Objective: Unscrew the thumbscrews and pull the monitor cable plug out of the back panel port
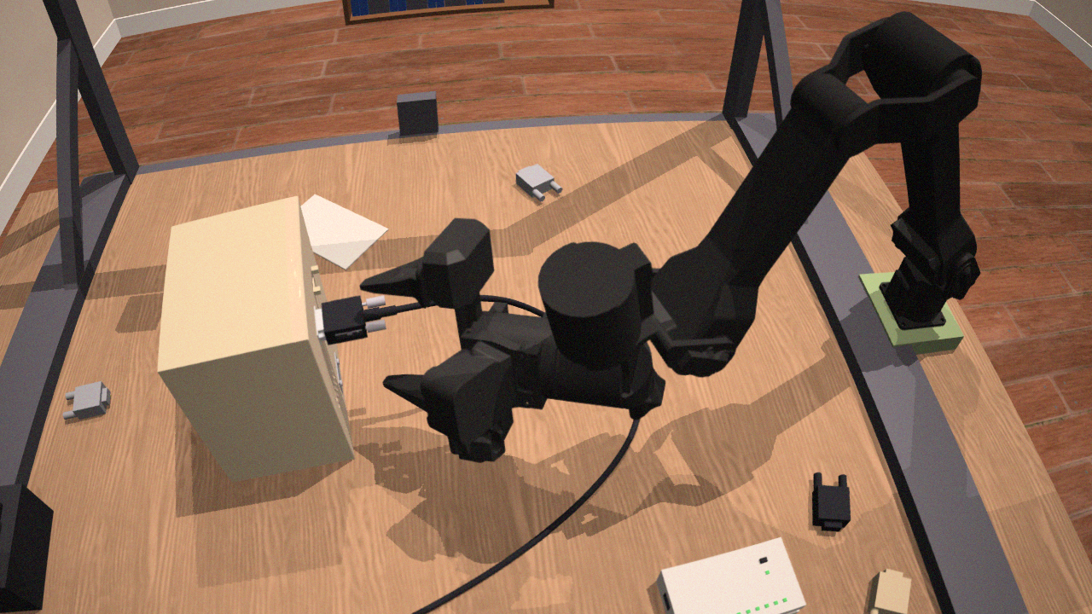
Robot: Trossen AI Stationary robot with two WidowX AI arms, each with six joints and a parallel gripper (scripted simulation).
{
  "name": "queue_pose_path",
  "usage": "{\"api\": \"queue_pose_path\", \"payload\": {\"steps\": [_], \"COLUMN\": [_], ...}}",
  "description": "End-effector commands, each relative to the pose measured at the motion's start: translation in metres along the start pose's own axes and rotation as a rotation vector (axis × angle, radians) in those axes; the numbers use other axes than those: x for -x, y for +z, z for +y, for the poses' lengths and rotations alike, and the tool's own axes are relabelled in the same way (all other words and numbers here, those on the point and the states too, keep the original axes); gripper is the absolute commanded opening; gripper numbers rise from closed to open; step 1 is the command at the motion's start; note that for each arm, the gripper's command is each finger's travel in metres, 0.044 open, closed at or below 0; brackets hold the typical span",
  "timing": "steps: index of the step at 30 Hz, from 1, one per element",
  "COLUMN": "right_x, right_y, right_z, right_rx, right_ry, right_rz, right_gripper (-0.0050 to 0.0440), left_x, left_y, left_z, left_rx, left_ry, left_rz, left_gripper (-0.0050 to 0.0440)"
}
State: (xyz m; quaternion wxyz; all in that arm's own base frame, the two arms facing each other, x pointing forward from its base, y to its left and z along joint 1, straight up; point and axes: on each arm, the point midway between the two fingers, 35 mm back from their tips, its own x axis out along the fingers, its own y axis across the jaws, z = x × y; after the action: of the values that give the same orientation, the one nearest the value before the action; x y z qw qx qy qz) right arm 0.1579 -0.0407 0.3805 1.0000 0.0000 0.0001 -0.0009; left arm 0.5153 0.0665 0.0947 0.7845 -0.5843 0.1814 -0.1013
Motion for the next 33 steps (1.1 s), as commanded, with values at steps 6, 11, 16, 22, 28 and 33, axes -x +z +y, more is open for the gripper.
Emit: {"api": "queue_pose_path", "payload": {"steps": [6,11,16,22,28,33], "right_x": [0.0003,0.0003,0.0003,0.0003,0.0003,0.0003], "right_y": [0.0027,0.0027,0.0027,0.0027,0.0027,0.0027], "right_z": [0.0012,0.0012,0.0012,0.0012,0.0012,0.0012], "right_rx": [0.005,0.005,0.005,0.005,0.005,0.005], "right_ry": [0.002,0.002,0.002,0.002,0.002,0.002], "right_rz": [-0.001,-0.001,-0.001,-0.001,-0.001,-0.001], "right_gripper": [0.0440,0.0440,0.0440,0.0440,0.0440,0.0440], "left_x": [0.0044,0.0051,0.0051,0.0051,0.0051,0.0051], "left_y": [0.0031,0.0027,0.0027,0.0027,0.0027,0.0027], "left_z": [-0.0257,-0.0258,-0.0258,-0.0258,-0.0258,-0.0258], "left_rx": [-0.254,-0.268,-0.268,-0.268,-0.268,-0.268], "left_ry": [0.140,0.152,0.152,0.152,0.152,0.152], "left_rz": [0.014,0.018,0.018,0.018,0.018,0.018], "left_gripper": [0.0440,0.0440,0.0344,0.0200,0.0104,0.0000]}}
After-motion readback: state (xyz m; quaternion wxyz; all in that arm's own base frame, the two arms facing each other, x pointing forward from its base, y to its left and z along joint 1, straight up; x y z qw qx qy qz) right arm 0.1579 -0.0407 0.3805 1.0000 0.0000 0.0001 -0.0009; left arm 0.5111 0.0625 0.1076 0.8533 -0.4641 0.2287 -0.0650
